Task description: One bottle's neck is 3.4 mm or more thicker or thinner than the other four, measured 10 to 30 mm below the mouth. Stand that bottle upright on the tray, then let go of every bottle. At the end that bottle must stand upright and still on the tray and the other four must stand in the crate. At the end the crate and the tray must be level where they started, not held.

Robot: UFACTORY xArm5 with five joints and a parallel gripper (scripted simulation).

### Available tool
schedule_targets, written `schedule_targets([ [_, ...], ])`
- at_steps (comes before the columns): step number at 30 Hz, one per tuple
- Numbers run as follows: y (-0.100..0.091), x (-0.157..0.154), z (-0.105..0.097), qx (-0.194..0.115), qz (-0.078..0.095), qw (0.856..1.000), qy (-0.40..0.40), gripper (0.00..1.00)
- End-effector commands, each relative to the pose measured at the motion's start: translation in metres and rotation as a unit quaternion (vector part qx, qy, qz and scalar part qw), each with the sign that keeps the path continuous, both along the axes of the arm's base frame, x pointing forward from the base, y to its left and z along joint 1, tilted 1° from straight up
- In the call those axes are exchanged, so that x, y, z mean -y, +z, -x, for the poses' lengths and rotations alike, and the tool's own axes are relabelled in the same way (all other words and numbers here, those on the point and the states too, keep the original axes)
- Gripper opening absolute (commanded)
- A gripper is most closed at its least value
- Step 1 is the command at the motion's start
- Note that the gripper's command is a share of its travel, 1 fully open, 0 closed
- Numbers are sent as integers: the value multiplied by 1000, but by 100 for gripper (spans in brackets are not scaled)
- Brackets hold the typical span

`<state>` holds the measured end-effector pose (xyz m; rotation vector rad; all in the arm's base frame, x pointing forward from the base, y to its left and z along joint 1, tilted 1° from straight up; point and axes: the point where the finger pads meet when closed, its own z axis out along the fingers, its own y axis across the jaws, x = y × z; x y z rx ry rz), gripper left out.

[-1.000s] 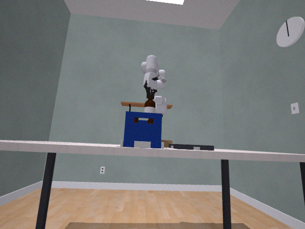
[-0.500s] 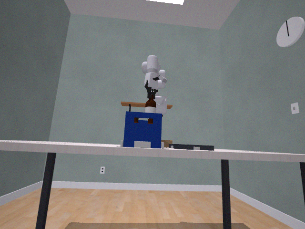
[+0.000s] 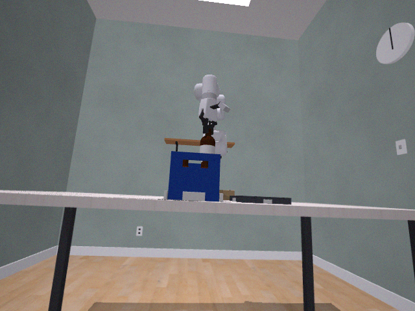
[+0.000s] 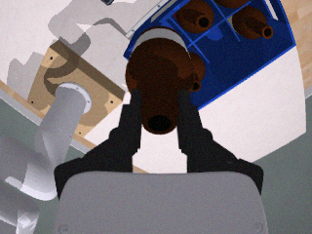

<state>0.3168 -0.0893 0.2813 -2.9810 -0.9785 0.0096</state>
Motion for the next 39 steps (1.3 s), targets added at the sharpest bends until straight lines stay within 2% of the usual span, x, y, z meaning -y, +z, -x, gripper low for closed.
schedule_targets([
  [1, 1, -4, -3, 2, 1, 1000, 0, 0],
  [39, 0, -55, -31, 0, 1, 1000, 0, 0],
])
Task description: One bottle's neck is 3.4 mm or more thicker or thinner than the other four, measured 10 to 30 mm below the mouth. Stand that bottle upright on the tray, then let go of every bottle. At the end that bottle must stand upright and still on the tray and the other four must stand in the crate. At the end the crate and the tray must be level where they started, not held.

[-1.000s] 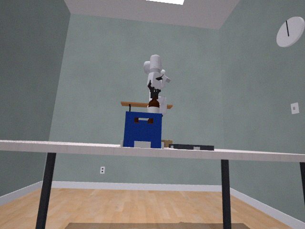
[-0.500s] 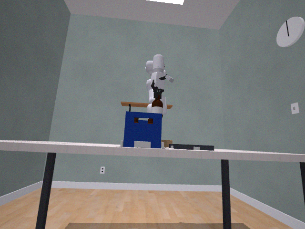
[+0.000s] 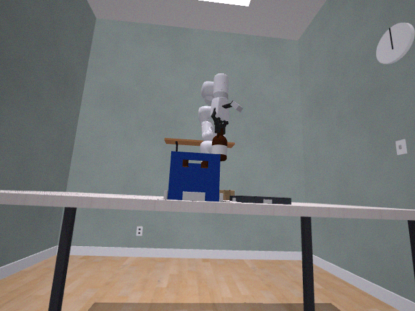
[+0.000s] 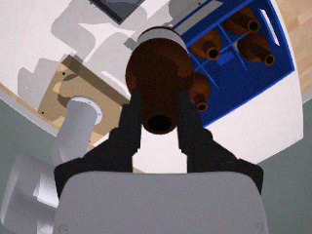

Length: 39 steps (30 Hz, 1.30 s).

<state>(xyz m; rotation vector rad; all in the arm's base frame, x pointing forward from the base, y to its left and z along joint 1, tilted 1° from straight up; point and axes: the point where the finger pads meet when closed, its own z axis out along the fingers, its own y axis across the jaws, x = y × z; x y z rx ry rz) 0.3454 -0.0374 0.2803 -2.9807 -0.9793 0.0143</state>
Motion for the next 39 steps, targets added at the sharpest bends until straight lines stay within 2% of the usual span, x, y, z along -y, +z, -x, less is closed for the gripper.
schedule_targets([
  [1, 1, -5, -4, 2, 0, 1000, 0, 0],
  [39, 0, -82, -46, 0, 1, 1000, 0, 0],
])
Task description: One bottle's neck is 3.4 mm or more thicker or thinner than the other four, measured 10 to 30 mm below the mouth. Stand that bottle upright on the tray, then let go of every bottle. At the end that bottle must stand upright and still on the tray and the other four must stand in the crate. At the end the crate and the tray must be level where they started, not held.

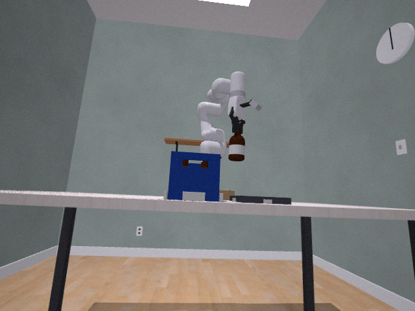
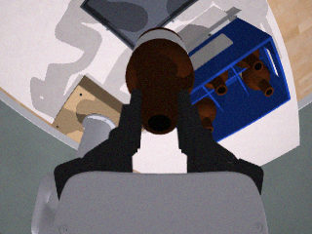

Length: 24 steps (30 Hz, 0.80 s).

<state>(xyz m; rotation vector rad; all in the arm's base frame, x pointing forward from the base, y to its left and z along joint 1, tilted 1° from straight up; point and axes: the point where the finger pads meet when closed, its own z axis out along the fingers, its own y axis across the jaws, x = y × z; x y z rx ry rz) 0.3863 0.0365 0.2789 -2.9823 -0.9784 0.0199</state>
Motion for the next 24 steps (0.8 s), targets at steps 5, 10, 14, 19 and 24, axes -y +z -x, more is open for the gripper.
schedule_targets([
  [5, 1, -19, -11, 2, 0, 1000, 0, 0],
  [10, 1, -29, -17, 1, 0, 1000, 0, 0],
  [14, 1, -33, -19, 1, 0, 1000, 0, 0],
  [19, 1, -42, -24, 1, 0, 1000, 0, 0],
  [24, 1, -50, -28, 1, 0, 1000, 0, 0],
])
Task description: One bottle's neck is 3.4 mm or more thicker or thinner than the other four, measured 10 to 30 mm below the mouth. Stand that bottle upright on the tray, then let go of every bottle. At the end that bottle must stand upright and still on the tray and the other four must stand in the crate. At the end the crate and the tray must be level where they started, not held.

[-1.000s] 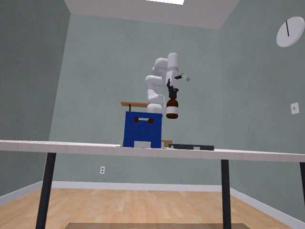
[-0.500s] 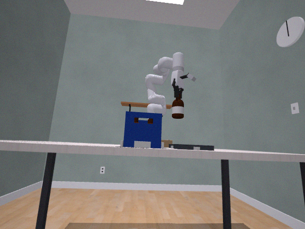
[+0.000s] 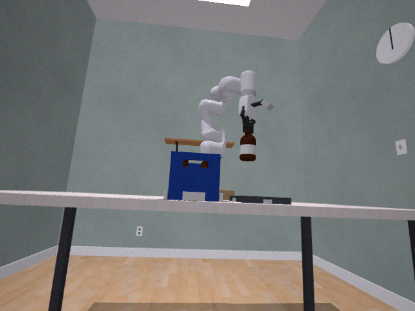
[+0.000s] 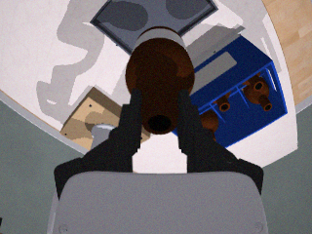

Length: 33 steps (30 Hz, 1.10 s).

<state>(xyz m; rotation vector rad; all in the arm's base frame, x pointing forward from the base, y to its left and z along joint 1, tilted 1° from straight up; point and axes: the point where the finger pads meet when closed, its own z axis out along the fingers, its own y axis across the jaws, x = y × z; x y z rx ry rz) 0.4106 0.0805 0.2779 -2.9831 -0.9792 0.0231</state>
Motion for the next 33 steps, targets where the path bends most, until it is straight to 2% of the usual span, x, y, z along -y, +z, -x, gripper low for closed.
schedule_targets([
  [1, 2, -7, -5, 2, 0, 1000, 0, 0],
  [33, 1, -31, -18, 2, 0, 1000, 0, 0],
])
